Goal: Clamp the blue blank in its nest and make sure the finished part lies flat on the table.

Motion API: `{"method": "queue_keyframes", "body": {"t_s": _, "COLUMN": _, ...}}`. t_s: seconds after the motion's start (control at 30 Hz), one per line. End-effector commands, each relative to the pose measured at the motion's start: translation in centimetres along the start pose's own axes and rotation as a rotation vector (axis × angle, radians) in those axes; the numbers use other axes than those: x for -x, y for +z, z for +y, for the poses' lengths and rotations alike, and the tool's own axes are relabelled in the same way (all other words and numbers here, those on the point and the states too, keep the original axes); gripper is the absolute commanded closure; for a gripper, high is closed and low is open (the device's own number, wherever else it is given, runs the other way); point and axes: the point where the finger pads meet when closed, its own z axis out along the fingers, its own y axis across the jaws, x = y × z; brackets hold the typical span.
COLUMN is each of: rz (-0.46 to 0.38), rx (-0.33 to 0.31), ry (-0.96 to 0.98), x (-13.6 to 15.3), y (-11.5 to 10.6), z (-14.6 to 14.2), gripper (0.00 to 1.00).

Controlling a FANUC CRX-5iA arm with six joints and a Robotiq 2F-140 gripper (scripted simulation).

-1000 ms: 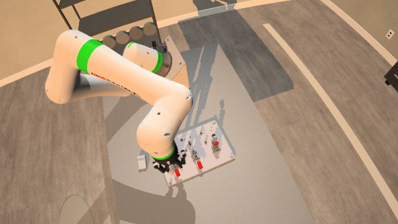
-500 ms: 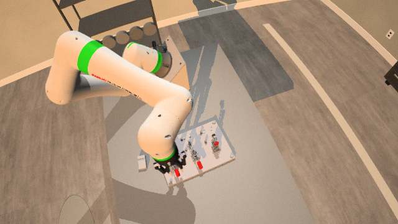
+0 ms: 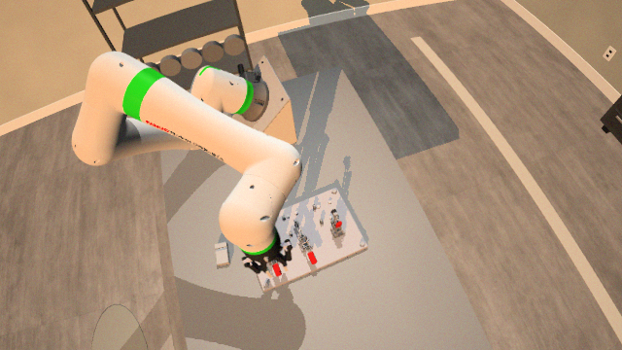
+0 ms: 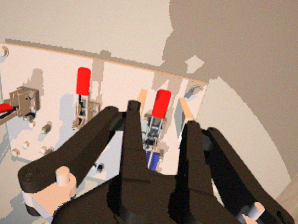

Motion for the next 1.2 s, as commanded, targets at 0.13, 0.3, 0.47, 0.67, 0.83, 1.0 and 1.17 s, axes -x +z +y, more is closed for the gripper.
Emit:
{"method": "queue_keyframes", "body": {"t_s": 0.13, "rz": 0.001, "rx": 0.0, "ry": 0.0, "x": -0.04, "y": 0.55, "z": 0.0, "gripper": 0.72}}
{"method": "queue_keyframes", "body": {"t_s": 0.3, "rz": 0.001, "rx": 0.0, "ry": 0.0, "x": -0.04, "y": 0.55, "z": 0.0, "gripper": 0.72}}
{"method": "queue_keyframes", "body": {"t_s": 0.47, "rz": 0.001, "rx": 0.0, "ry": 0.0, "x": -0.04, "y": 0.55, "z": 0.0, "gripper": 1.0}}
{"method": "queue_keyframes", "body": {"t_s": 0.67, "rz": 0.001, "rx": 0.0, "ry": 0.0, "x": -0.04, "y": 0.55, "z": 0.0, "gripper": 1.0}}
{"method": "queue_keyframes", "body": {"t_s": 0.83, "rz": 0.001, "rx": 0.0, "ry": 0.0, "x": -0.04, "y": 0.55, "z": 0.0, "gripper": 1.0}}
{"method": "queue_keyframes", "body": {"t_s": 1.0, "rz": 0.001, "rx": 0.0, "ry": 0.0, "x": -0.04, "y": 0.55, "z": 0.0, "gripper": 1.0}}
{"method": "queue_keyframes", "body": {"t_s": 1.17, "rz": 0.001, "rx": 0.0, "ry": 0.0, "x": -0.04, "y": 0.55, "z": 0.0, "gripper": 1.0}}
